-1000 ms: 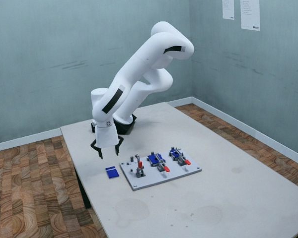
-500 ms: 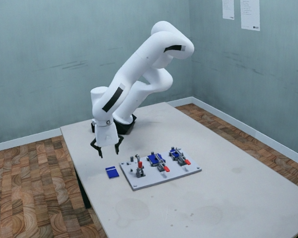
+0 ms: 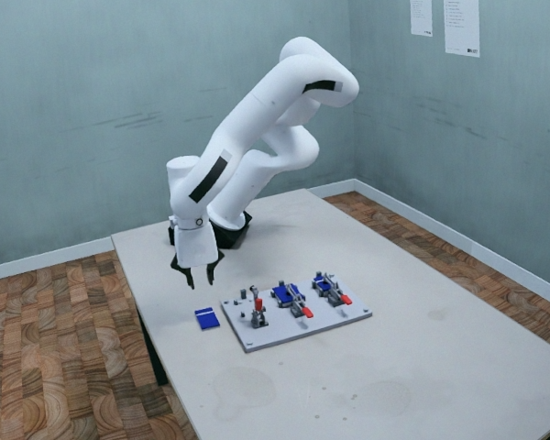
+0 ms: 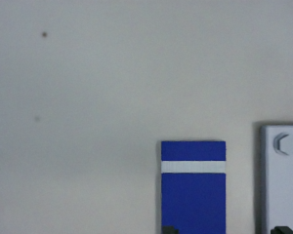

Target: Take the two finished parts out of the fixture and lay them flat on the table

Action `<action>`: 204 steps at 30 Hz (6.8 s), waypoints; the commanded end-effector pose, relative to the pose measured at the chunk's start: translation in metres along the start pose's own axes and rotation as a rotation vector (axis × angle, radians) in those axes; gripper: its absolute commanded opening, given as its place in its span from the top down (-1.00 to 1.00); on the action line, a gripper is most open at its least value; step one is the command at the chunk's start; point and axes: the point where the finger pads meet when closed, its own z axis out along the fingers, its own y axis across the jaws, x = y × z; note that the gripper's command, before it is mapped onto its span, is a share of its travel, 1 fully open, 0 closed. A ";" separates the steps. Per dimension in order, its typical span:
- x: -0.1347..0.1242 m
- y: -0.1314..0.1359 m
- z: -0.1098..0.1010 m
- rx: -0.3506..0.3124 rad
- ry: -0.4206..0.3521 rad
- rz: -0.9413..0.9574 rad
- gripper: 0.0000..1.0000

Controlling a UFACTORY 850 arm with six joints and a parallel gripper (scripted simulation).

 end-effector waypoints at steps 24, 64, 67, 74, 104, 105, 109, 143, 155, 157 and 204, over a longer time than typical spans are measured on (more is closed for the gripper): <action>-0.001 0.001 -0.082 0.001 -0.001 -0.001 0.03; -0.001 0.340 -0.081 0.001 -0.001 -0.001 0.03; -0.001 0.340 -0.081 0.001 -0.001 -0.001 0.03; -0.001 0.340 -0.081 0.001 -0.001 -0.001 0.03; -0.001 0.340 -0.025 0.001 -0.001 -0.001 0.03; -0.001 0.340 -0.023 0.001 -0.001 -0.001 0.03; -0.001 0.340 -0.021 0.001 -0.001 -0.001 0.03; -0.143 0.340 -0.022 0.001 -0.001 -0.001 0.03; -0.148 0.340 -0.021 0.001 -0.001 -0.001 0.03; -0.148 0.340 -0.019 0.001 -0.001 -0.001 0.03; -0.148 0.340 0.047 0.001 -0.001 -0.001 0.03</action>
